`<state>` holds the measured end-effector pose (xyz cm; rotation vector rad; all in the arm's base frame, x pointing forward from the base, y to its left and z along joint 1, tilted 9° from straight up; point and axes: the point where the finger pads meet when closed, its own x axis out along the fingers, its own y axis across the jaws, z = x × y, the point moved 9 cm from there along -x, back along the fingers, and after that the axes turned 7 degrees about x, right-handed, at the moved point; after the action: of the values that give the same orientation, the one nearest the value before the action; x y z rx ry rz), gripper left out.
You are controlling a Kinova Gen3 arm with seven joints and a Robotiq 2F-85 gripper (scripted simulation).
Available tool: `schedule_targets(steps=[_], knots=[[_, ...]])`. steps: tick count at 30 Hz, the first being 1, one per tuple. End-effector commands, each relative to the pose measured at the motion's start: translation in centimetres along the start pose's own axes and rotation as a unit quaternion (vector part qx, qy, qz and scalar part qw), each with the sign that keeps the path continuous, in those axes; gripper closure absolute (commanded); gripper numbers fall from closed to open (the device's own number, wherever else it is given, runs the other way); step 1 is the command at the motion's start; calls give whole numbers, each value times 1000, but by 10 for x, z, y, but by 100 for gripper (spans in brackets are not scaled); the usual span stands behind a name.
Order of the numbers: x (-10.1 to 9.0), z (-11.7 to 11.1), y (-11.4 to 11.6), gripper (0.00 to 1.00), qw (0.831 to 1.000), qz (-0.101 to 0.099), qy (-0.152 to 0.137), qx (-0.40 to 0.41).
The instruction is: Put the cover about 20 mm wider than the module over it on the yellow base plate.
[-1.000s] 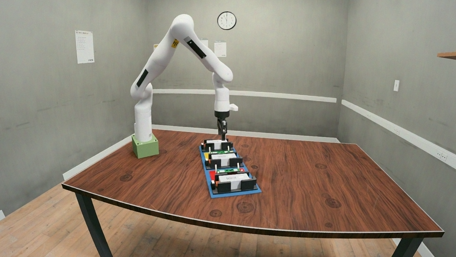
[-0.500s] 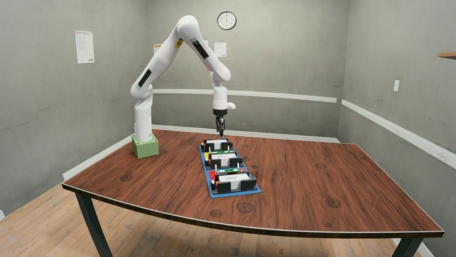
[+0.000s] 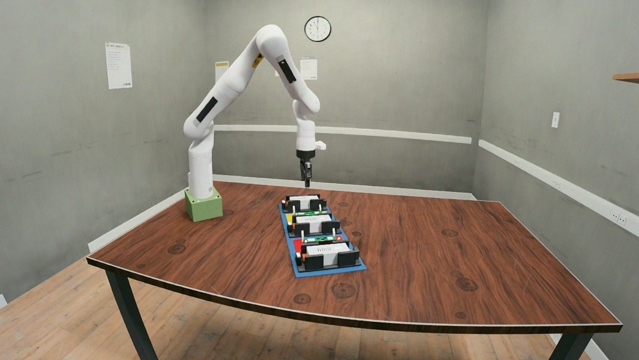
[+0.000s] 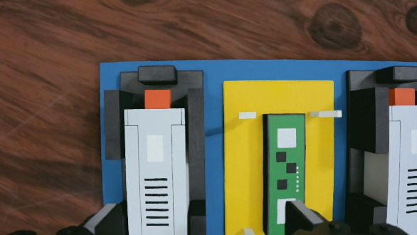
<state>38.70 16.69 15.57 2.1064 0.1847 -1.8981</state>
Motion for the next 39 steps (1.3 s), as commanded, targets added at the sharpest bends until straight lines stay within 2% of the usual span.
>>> schedule_targets(steps=[1, 11, 39], knots=[[-1, 0, 0, 0, 1000, 0, 1, 0], [0, 6, -54, 0, 1000, 0, 1, 0], [0, 5, -44, 0, 1000, 0, 1, 0]])
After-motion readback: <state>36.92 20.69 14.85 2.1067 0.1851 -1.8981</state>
